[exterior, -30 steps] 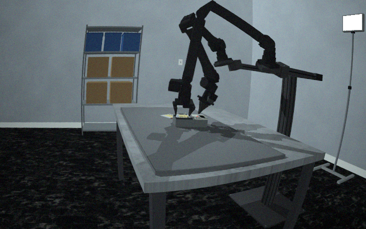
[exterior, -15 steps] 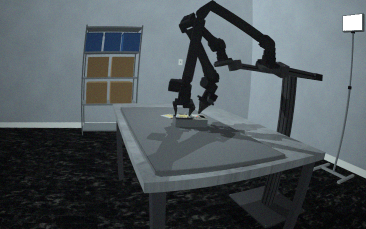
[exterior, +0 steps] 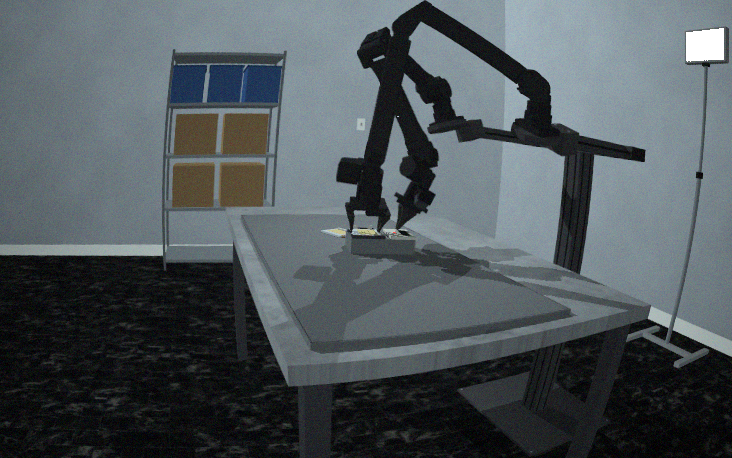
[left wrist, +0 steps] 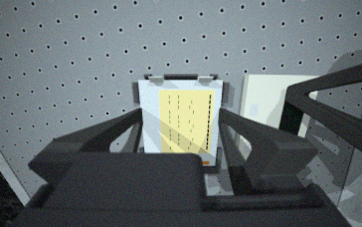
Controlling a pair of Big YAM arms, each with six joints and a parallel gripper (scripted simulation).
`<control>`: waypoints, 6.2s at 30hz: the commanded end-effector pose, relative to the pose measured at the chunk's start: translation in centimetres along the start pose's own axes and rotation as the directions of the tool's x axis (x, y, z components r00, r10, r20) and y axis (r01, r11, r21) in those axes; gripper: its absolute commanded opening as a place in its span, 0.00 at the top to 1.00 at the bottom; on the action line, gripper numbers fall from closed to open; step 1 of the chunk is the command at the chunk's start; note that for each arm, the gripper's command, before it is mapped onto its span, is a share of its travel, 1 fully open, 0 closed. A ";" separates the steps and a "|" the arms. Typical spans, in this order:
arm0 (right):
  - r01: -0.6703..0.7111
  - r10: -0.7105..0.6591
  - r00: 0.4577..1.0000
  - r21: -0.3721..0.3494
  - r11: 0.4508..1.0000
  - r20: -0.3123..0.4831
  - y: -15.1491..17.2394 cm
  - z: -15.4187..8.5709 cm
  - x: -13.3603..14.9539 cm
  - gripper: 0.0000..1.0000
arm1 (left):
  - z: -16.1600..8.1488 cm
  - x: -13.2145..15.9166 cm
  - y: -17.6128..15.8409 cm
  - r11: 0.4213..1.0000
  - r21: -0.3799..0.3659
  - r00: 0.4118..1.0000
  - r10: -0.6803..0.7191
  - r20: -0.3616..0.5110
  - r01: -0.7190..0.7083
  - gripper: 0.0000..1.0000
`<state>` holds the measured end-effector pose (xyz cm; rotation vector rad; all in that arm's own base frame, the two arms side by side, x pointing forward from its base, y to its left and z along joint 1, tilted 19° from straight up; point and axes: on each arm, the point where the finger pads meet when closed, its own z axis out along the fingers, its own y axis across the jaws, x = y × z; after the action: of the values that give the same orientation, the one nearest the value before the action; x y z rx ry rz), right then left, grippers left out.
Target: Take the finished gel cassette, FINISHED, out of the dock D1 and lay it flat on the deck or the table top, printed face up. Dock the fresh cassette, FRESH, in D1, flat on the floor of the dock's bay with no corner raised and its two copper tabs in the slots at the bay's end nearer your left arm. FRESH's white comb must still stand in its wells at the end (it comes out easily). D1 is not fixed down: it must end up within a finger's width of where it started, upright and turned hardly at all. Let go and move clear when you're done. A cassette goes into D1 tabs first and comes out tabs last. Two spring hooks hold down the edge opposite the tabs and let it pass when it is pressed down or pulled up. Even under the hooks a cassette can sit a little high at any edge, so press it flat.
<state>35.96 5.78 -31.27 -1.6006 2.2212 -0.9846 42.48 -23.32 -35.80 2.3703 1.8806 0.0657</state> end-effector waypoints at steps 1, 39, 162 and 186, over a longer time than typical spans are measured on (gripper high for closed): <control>0.002 -0.002 1.000 -0.001 1.000 -0.003 0.3 0.6 0.3 1.00 | -0.3 -0.3 0.4 1.000 -0.008 1.000 0.003 0.003 -0.003 1.00; 0.002 -0.002 1.000 -0.001 1.000 -0.003 1.4 1.1 0.7 1.00 | -0.3 -0.3 0.4 1.000 -0.008 1.000 0.003 0.003 -0.003 1.00; 0.002 -0.002 1.000 -0.001 1.000 -0.003 4.9 2.5 2.5 1.00 | -0.6 -0.1 0.4 1.000 -0.008 0.999 0.003 0.041 -0.003 1.00; 0.002 -0.002 1.000 -0.001 1.000 -0.003 4.9 2.5 2.5 1.00 | -0.9 -0.1 0.4 1.000 -0.008 0.996 0.003 0.086 -0.003 1.00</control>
<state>36.06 5.75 -31.38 -1.5030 2.1425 -1.0168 42.48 -23.29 -35.78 2.3403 1.8524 -0.0183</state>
